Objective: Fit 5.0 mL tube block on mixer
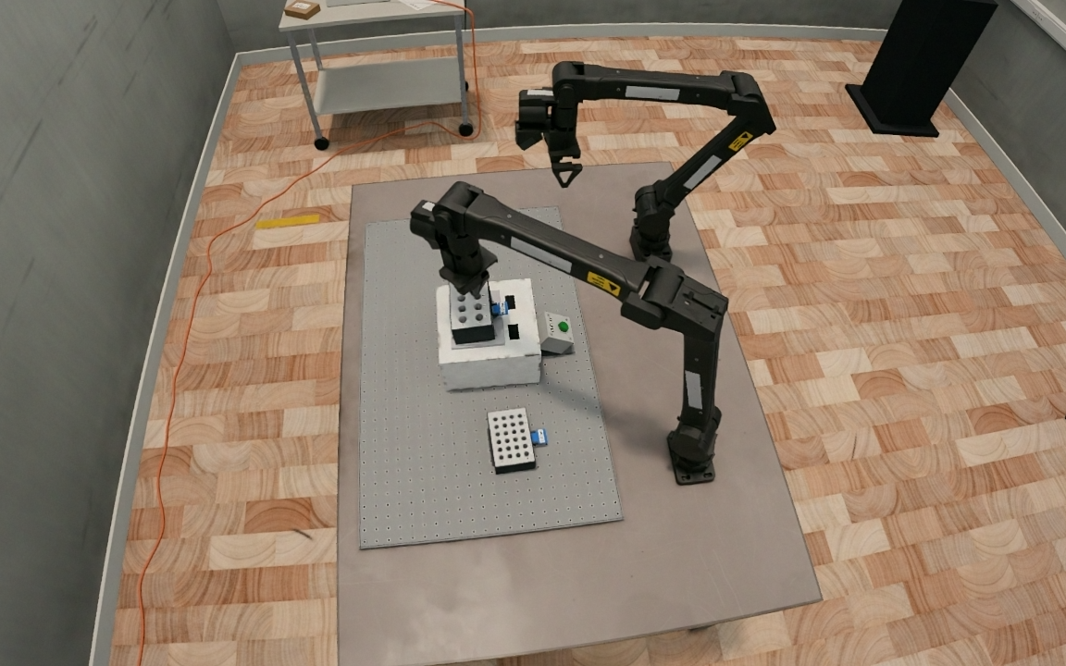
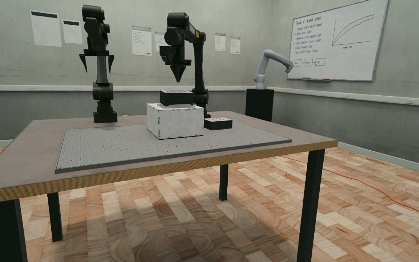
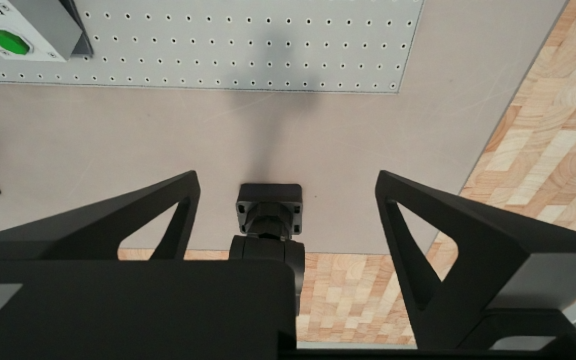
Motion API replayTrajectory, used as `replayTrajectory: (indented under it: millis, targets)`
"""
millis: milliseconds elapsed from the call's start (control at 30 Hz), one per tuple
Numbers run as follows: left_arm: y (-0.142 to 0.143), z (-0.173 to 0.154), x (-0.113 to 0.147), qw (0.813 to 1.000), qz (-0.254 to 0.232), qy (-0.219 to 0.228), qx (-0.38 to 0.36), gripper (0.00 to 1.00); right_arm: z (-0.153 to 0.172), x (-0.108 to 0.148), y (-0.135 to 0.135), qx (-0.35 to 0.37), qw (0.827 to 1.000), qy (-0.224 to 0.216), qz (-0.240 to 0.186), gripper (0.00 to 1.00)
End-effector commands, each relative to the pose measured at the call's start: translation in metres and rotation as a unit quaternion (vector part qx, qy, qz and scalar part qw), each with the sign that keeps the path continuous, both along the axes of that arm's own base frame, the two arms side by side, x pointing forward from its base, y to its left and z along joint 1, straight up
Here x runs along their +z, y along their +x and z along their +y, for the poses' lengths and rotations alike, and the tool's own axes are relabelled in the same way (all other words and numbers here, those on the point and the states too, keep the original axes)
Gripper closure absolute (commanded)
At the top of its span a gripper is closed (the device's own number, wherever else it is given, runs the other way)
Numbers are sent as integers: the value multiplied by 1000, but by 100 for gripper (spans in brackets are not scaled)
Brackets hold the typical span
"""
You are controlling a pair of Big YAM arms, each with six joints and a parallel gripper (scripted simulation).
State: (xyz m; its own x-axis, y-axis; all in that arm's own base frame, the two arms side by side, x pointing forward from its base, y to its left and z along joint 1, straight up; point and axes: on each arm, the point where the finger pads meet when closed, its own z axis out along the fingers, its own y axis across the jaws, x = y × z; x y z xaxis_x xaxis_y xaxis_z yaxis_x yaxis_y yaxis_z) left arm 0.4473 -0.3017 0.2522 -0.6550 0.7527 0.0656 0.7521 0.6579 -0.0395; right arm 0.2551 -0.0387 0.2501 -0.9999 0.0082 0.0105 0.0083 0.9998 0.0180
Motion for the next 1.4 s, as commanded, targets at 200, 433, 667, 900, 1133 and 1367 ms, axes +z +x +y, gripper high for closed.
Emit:
replayTrajectory:
  millis: [200,433,667,900,1133,1367]
  targets:
    - [-12,-6,3,996,13,13,90,100,-3,20,9,-3,1000,-4,-22,0]
    - [-15,-8,3,987,9,14,160,100,-3,23,11,-3,1000,-5,-25,0]
    - [-14,-27,-4,971,5,19,240,100,-3,20,9,-3,1000,-4,-21,0]
    - [-14,-7,1,950,7,21,313,100,-2,10,4,-3,1000,-2,-9,0]
    - [-22,-7,0,927,9,30,375,100,-1,2,-1,-3,1000,0,2,0]
    - [-29,-12,-1,909,8,36,414,100,-1,0,-3,-3,1000,0,5,0]
